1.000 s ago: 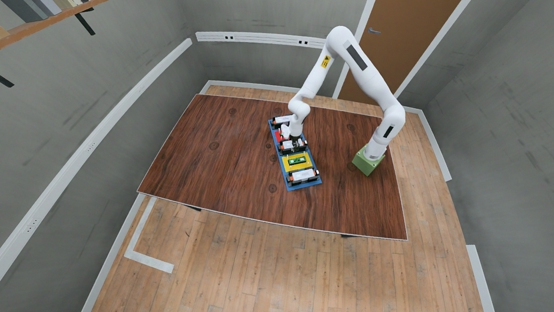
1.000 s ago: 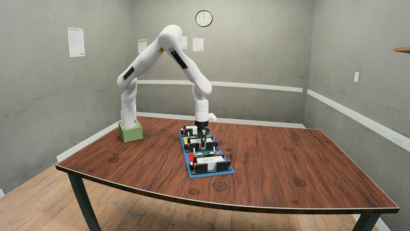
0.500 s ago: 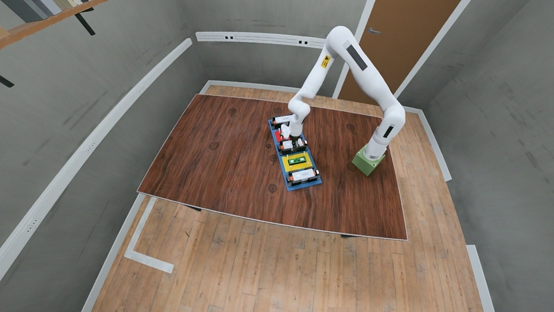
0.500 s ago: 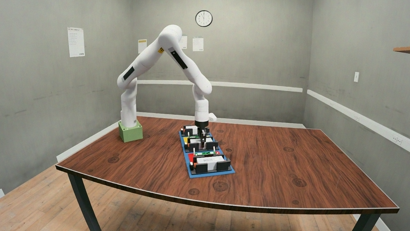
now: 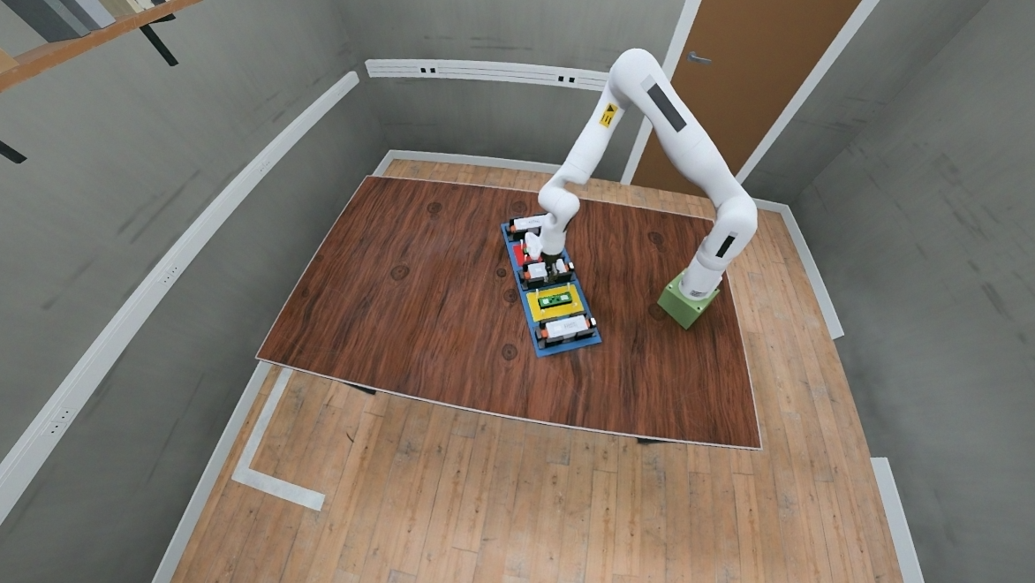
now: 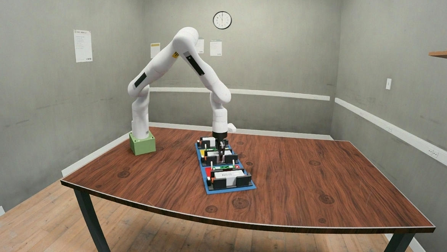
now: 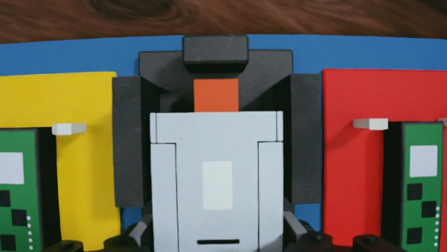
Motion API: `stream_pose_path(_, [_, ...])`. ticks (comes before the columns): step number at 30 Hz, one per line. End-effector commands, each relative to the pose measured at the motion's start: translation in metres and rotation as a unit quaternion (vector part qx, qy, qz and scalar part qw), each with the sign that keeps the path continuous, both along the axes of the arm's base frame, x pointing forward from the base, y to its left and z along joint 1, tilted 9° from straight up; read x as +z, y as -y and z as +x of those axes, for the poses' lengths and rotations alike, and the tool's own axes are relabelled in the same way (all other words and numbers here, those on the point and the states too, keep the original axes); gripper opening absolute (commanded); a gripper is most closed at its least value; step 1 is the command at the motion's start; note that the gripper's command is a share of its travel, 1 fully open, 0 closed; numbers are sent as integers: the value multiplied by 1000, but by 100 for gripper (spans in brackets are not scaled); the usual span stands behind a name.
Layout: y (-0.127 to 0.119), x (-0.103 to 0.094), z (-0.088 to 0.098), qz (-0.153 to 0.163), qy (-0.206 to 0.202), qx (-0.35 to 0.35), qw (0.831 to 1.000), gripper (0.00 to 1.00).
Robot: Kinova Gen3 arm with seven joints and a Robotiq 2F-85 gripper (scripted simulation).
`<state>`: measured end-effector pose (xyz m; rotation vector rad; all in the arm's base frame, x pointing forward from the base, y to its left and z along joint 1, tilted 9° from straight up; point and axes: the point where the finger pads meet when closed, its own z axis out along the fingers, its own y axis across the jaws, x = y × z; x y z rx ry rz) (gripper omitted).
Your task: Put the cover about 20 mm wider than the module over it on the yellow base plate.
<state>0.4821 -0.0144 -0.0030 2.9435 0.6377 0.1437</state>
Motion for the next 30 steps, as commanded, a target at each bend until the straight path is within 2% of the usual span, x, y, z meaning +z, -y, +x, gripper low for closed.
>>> stream_pose_path(1, [0, 1, 1, 0, 1, 0, 1000, 70])
stream_pose_path(5, [0, 1, 1, 0, 1, 0, 1000, 70])
stream_pose_path(6, [0, 1, 1, 0, 1, 0, 1000, 0])
stream_pose_path(30, [0, 1, 1, 0, 1, 0, 1000, 0])
